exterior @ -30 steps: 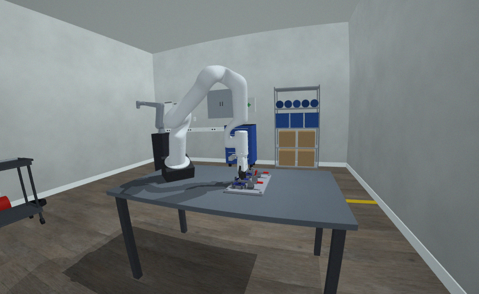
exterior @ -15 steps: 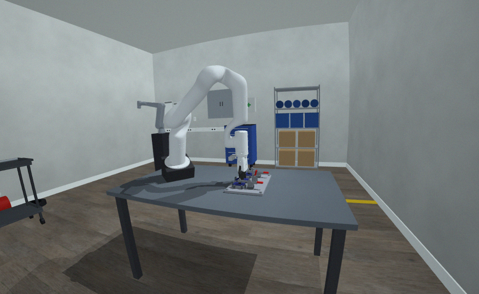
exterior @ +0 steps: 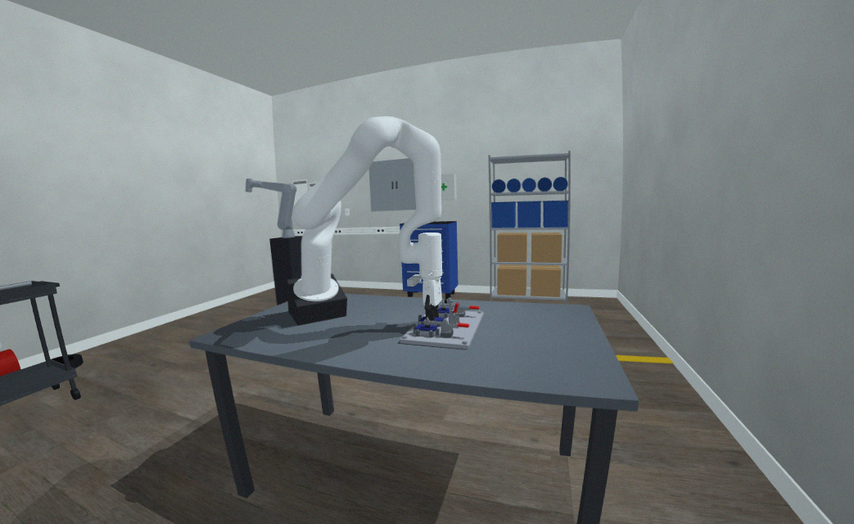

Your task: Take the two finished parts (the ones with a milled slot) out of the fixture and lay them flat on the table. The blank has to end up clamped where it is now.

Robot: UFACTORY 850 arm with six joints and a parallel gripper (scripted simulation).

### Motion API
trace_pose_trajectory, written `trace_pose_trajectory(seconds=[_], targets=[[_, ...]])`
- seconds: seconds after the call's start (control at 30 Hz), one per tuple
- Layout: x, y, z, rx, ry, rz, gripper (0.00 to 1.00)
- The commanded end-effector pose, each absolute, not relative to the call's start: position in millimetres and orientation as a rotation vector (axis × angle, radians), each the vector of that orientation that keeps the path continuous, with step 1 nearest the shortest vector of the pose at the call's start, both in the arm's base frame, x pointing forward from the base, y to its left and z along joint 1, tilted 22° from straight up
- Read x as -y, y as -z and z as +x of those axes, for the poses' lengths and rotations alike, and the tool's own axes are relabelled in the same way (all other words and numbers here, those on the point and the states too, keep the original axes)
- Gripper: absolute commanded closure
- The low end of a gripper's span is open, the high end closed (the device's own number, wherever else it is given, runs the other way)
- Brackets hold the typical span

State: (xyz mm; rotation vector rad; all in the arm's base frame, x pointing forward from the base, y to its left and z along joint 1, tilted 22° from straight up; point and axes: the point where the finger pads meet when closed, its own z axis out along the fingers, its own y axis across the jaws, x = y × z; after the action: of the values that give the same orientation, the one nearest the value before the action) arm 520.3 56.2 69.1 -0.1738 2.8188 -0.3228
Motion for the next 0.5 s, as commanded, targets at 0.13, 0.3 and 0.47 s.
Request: trace_pose_trajectory(seconds=[0.13,0.3,0.47], targets=[[-57.2,-72.6,520.0,-2.817,0.322,-0.174,1.00],[-58.0,-76.4,518.8,-2.817,0.322,-0.174,1.00],[-58.8,-80.1,517.6,-2.817,0.322,-0.174,1.00]])
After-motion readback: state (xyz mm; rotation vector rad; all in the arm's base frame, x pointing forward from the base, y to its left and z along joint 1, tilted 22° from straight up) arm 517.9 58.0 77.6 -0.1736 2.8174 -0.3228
